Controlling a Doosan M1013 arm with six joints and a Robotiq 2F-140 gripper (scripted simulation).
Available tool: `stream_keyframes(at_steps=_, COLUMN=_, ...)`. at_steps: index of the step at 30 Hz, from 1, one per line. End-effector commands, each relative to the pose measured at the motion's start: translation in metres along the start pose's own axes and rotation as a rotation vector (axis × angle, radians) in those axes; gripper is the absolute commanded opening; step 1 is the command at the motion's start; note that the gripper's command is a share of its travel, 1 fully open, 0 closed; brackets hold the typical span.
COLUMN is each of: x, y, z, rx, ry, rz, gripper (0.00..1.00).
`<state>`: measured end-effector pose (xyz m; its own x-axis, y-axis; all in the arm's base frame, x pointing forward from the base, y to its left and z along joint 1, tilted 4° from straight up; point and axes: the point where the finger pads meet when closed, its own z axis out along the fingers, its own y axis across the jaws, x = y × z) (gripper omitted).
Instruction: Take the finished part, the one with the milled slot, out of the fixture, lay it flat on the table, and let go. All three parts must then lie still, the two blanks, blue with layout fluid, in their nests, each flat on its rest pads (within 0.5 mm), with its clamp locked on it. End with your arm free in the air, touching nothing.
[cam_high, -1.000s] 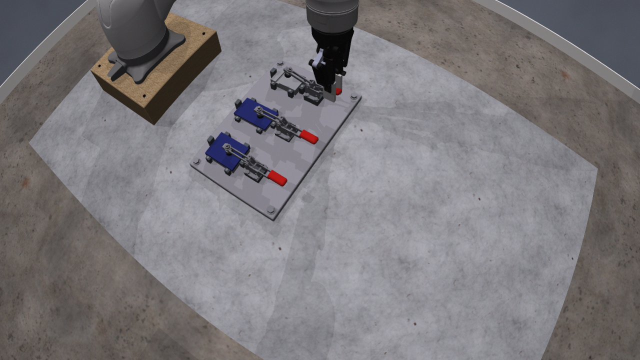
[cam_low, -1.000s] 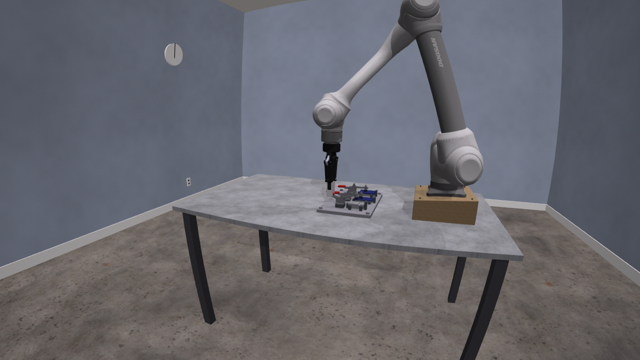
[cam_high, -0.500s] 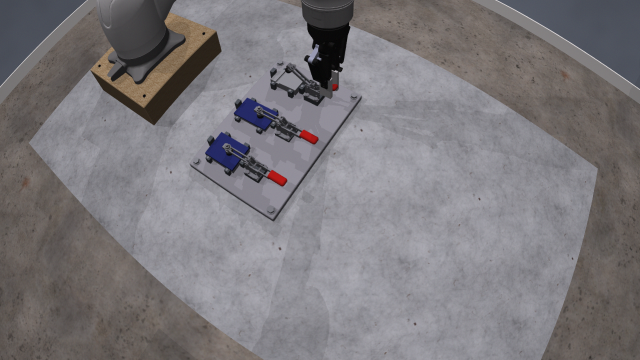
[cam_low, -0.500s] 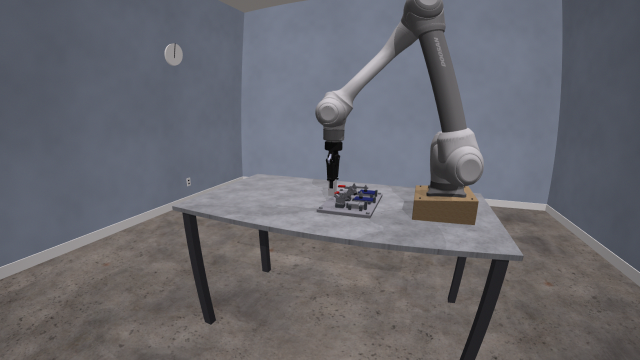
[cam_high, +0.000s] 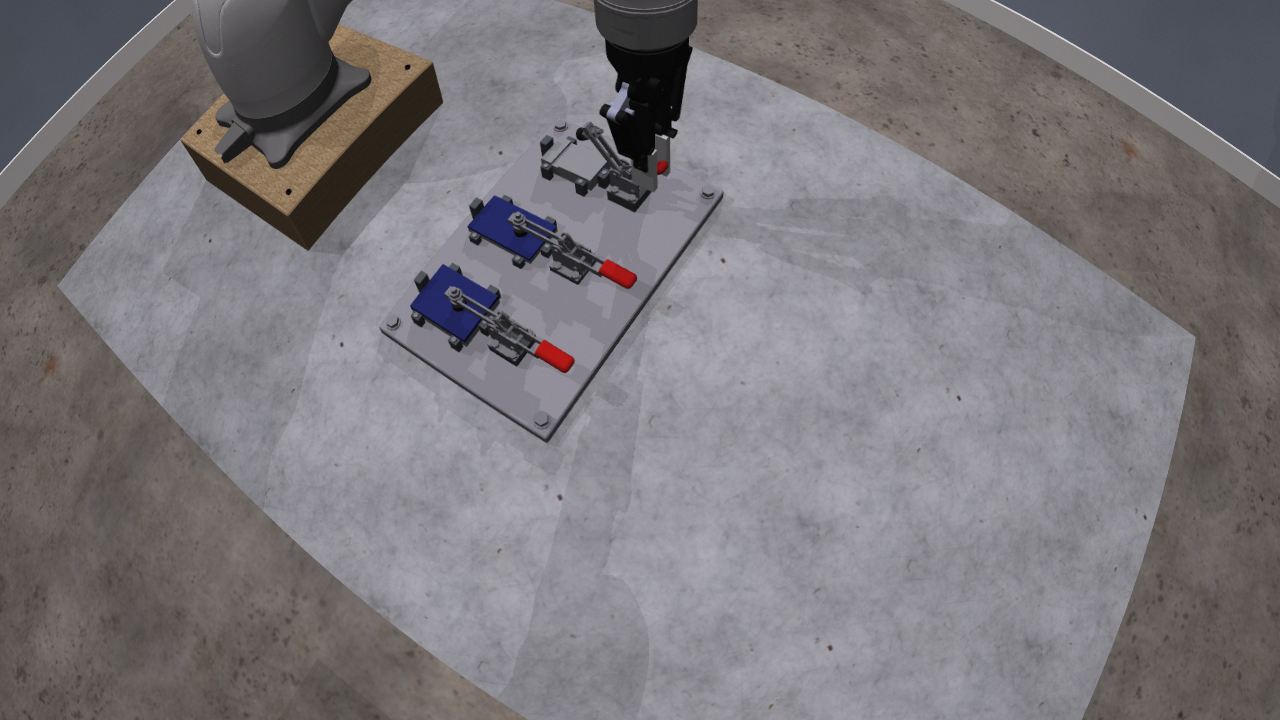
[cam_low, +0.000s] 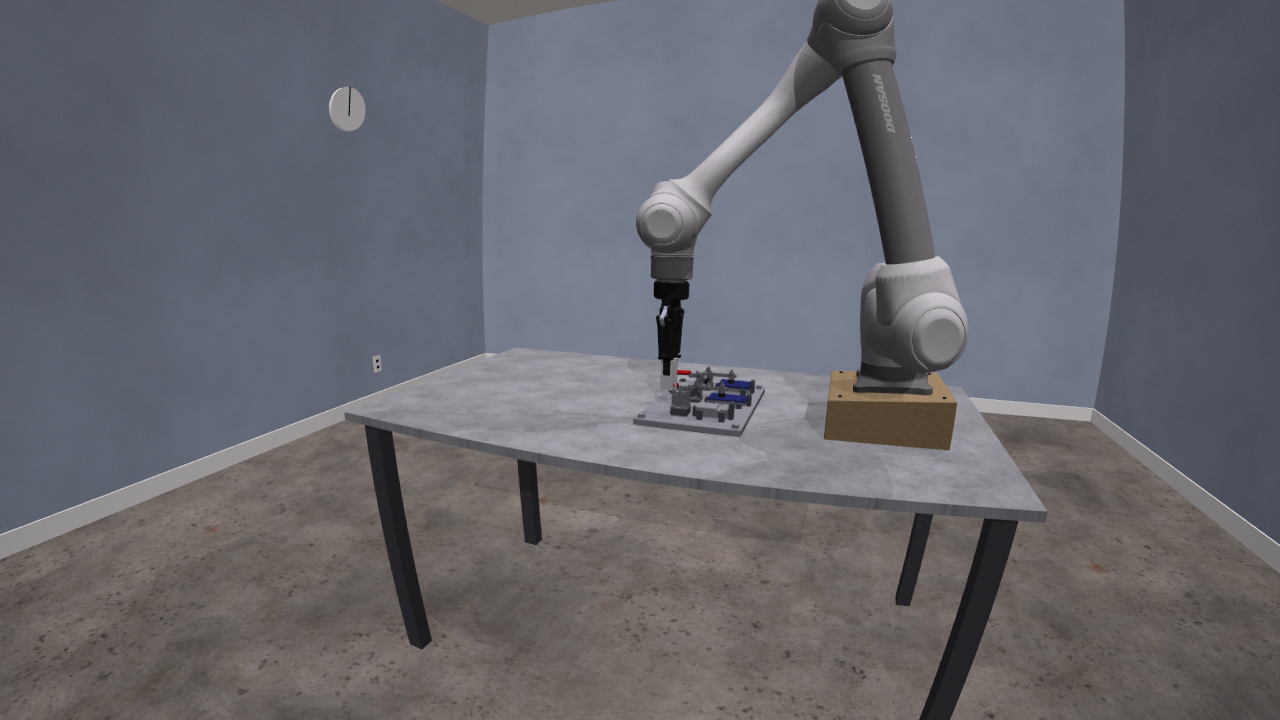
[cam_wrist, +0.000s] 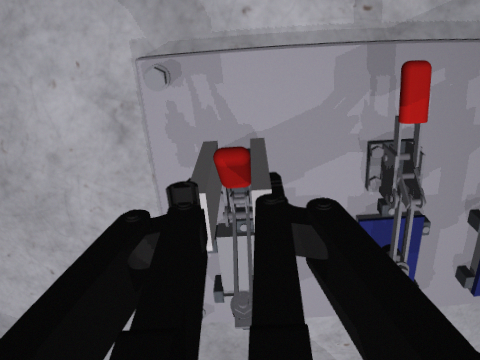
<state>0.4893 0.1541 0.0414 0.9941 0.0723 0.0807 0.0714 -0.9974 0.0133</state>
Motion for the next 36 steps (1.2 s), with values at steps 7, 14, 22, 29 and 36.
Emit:
stream_keyframes(at_steps=7, x=-0.012, y=0.003, z=0.000, rx=-0.007, ry=-0.012, rz=-0.001, gripper=0.11)
stream_keyframes(at_steps=14, x=-0.016, y=0.003, z=0.000, rx=-0.007, ry=-0.012, rz=-0.001, gripper=0.11)
stream_keyframes(at_steps=22, x=-0.018, y=0.003, z=0.000, rx=-0.007, ry=-0.012, rz=-0.001, gripper=0.11)
stream_keyframes(at_steps=29, x=-0.020, y=0.003, z=0.000, rx=-0.007, ry=-0.012, rz=-0.001, gripper=0.11)
stream_keyframes(at_steps=36, x=-0.021, y=0.003, z=0.000, rx=-0.007, ry=-0.012, rz=-0.001, gripper=0.11)
